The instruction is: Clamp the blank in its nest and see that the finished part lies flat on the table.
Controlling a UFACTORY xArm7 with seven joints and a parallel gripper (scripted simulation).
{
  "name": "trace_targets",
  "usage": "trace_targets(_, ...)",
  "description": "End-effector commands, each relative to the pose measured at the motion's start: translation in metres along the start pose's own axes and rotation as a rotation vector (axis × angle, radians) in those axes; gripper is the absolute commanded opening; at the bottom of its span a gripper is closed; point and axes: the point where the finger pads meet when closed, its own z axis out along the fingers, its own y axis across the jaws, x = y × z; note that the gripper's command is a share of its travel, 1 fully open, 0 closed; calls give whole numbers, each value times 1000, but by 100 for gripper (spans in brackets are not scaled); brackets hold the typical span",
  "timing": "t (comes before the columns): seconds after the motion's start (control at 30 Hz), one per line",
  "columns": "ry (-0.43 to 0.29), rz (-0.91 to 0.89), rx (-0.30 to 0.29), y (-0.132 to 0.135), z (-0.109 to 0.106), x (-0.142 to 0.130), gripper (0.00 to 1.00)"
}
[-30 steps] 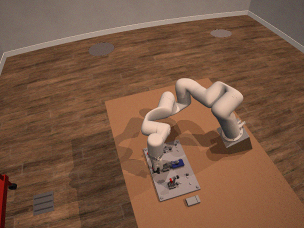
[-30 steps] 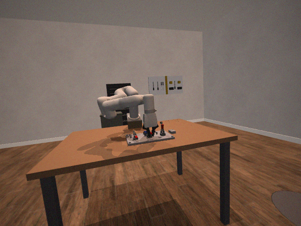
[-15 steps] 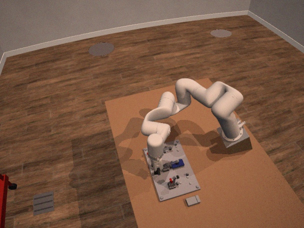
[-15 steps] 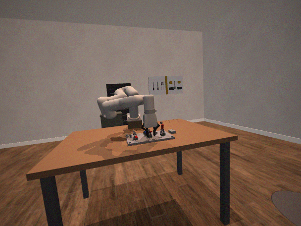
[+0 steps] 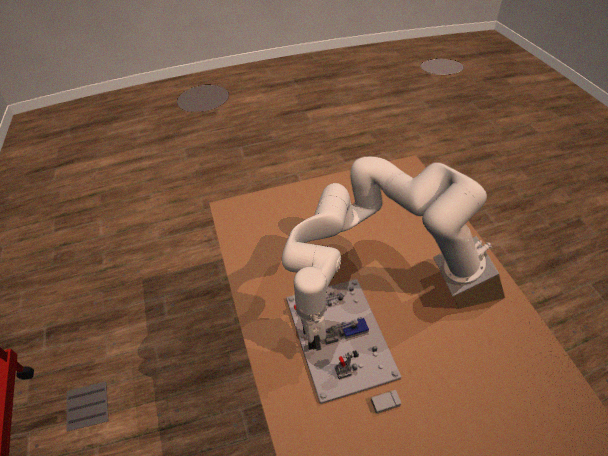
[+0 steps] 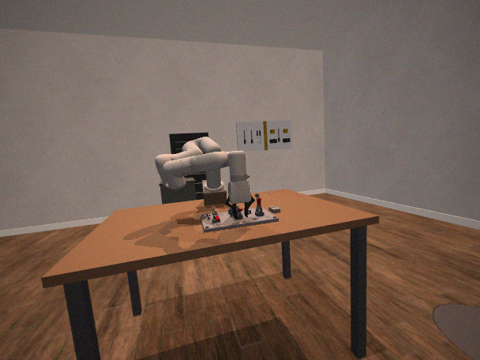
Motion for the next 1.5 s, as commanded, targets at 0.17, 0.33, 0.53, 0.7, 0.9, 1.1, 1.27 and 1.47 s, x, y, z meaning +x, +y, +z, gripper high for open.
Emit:
trace_targets(0.17,4,0,0,0,-8,1,47)
trace_targets(0.33,4,0,0,0,-32,1,47)
trace_targets(0.53,4,0,0,0,-48,1,47)
trace_targets(0.7,4,0,0,0,-51,1,47)
trace_targets(0.9,4,0,0,0,-51,1,0)
trace_targets(1.1,4,0,0,0,-51,1,0)
trace_targets(1.27,4,0,0,0,-51,1,0)
trace_targets(1.47,4,0,0,0,-51,1,0)
